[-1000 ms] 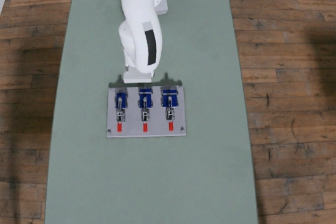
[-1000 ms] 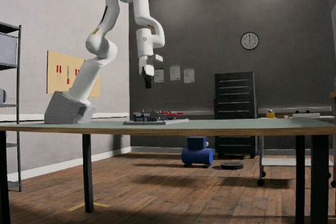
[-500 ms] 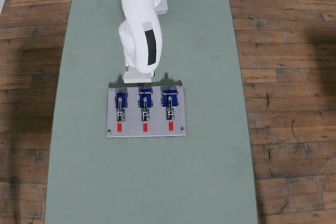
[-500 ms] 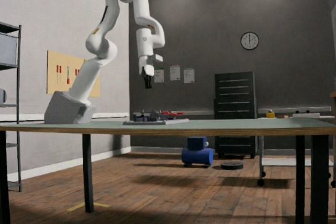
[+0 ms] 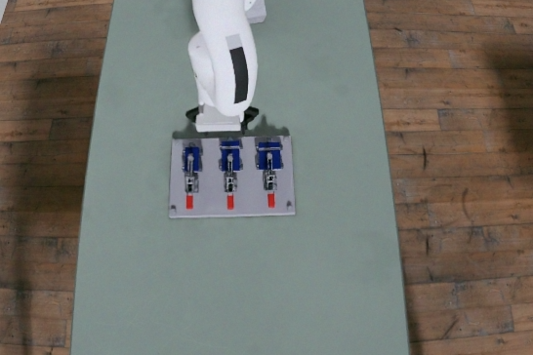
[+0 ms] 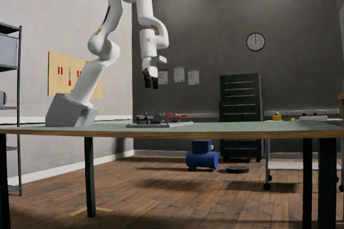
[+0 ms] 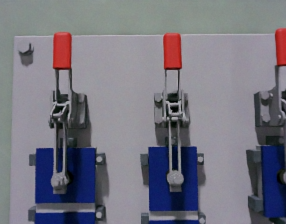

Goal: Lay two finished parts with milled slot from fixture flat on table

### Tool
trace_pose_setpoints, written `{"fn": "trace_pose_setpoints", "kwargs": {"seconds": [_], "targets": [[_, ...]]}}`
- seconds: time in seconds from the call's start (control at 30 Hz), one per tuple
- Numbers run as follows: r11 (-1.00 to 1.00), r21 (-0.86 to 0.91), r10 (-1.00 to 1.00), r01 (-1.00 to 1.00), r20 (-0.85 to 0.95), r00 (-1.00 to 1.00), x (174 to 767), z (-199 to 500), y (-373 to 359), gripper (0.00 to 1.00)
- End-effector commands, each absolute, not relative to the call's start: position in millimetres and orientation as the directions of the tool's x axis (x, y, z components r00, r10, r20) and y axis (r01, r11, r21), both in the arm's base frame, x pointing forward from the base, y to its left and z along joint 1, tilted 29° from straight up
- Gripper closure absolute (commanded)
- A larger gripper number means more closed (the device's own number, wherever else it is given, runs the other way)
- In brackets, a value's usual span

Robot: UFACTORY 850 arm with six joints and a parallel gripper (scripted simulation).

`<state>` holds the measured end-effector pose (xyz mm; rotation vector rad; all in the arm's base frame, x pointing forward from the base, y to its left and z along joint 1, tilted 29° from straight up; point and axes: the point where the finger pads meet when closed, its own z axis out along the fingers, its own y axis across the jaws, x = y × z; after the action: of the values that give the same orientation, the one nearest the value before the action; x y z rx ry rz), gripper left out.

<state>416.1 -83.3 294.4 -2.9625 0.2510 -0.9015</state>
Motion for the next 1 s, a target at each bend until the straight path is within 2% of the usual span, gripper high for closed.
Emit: {"fn": "trace_pose_setpoints", "kwargs": {"seconds": [0.0, 0.93, 0.97], "targets": [[-0.986, -0.080, -0.164, -0.144, 0.552, 0.818, 416.7, 295.2, -83.4, 0.00], [-0.986, -0.080, -0.164, -0.144, 0.552, 0.818, 416.7, 295.2, -83.5, 0.00], [-0.986, -0.080, -0.164, -0.144, 0.552, 0.818, 416.7, 295.2, -83.5, 0.52]]}}
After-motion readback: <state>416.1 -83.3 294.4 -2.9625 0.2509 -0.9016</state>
